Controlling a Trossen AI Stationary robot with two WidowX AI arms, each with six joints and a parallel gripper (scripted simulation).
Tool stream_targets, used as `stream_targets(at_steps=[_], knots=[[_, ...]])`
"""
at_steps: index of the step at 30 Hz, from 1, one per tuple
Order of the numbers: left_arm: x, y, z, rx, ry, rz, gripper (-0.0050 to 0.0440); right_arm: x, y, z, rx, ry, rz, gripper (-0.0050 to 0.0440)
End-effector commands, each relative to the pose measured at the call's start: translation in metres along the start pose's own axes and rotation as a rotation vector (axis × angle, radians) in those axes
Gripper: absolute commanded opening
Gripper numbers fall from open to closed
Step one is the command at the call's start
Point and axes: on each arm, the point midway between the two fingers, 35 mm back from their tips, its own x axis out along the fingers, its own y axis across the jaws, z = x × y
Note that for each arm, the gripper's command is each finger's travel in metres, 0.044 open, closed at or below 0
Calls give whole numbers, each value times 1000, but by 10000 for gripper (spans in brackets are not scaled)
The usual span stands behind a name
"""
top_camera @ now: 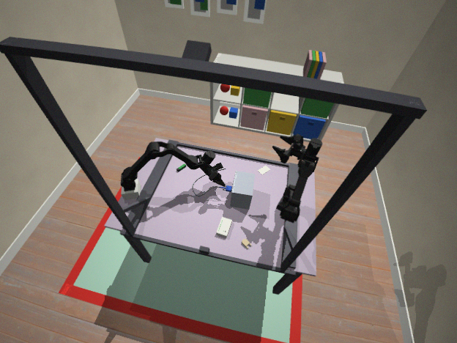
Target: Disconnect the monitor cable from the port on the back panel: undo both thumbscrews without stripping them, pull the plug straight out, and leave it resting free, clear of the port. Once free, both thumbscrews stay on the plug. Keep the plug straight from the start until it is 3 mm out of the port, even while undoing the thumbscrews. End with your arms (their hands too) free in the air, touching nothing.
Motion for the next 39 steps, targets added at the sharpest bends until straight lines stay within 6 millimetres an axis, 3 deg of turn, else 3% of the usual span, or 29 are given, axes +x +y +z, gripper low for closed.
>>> stream_targets(at_steps=[1,9,39], knots=[[-4,-12,10,28,-18,-9,176,0,1,3,-6,-1,1,440],[-4,-12,10,28,-18,-9,0,0,1,3,-6,-1,1,440],[-4,-9,9,-114,-13,-110,0,0,1,3,-6,-1,1,440]])
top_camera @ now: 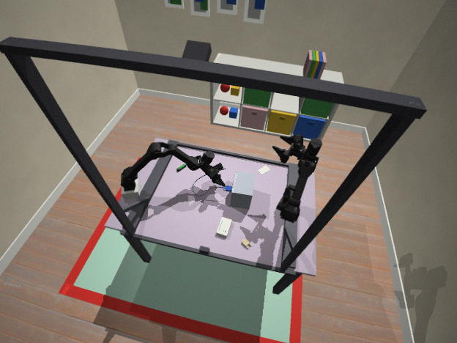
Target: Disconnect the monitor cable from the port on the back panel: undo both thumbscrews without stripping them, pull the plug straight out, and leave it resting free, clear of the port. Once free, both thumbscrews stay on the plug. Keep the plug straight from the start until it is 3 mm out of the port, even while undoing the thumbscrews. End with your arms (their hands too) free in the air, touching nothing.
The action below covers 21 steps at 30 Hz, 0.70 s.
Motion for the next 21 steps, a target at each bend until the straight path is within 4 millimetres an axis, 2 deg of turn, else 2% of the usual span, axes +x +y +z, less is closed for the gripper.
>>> stream_targets(at_steps=[1,21], knots=[[-2,-12,7,6,-9,-32,0,0,1,3,-6,-1,1,440],[-2,-8,7,-150,-8,-142,0,0,1,3,-6,-1,1,440]])
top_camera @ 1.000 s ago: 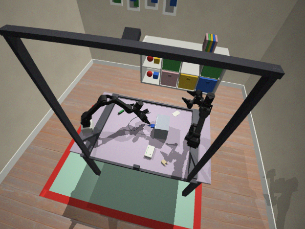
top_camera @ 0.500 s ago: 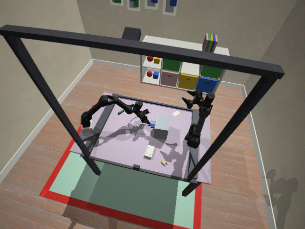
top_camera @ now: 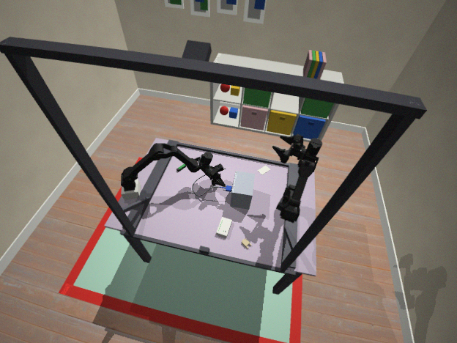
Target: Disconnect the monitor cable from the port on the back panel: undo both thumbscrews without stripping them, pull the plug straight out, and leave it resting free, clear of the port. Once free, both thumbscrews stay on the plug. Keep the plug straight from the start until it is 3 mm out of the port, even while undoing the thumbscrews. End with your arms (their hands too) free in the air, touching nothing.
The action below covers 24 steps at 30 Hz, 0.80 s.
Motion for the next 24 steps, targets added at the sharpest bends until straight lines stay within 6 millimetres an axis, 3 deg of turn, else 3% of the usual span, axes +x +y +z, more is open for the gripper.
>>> stream_targets(at_steps=[1,24], knots=[[-1,-12,5,-15,-5,-48,0,0,1,3,-6,-1,1,440],[0,-8,5,-161,-3,-150,0,0,1,3,-6,-1,1,440]])
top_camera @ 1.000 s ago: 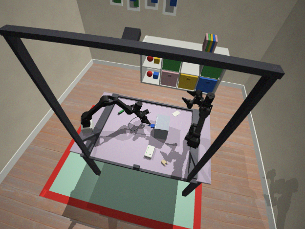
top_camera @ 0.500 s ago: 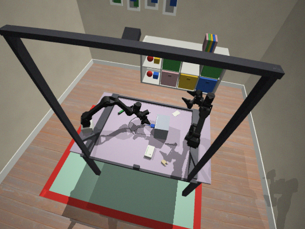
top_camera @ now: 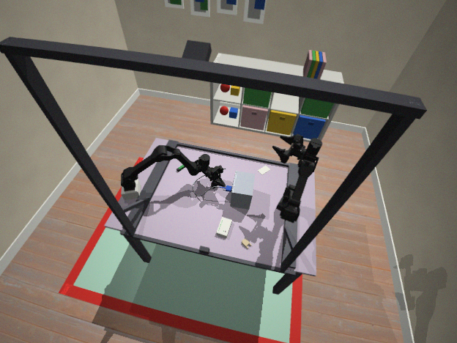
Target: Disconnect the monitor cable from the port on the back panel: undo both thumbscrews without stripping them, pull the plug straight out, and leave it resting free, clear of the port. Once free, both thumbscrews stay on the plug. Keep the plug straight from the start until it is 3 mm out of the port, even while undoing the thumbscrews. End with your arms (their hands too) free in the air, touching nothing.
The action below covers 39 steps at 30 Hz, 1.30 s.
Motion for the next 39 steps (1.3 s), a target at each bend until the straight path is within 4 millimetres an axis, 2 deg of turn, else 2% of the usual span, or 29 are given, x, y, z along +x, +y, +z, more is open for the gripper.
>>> stream_targets(at_steps=[1,5,14,16,25,36,39], knots=[[1,-13,3,-9,4,-45,0,0,1,3,-6,-1,1,440],[1,-12,3,-22,5,-54,0,0,1,3,-6,-1,1,440],[1,-12,3,-22,5,-54,216,0,1,3,-6,-1,1,440],[1,-12,3,-22,5,-54,216,0,1,3,-6,-1,1,440],[1,-12,3,-22,5,-54,432,0,1,3,-6,-1,1,440],[1,-12,3,-18,3,-52,440,0,1,3,-6,-1,1,440],[3,-15,6,35,-13,-21,440,0,1,3,-6,-1,1,440]])
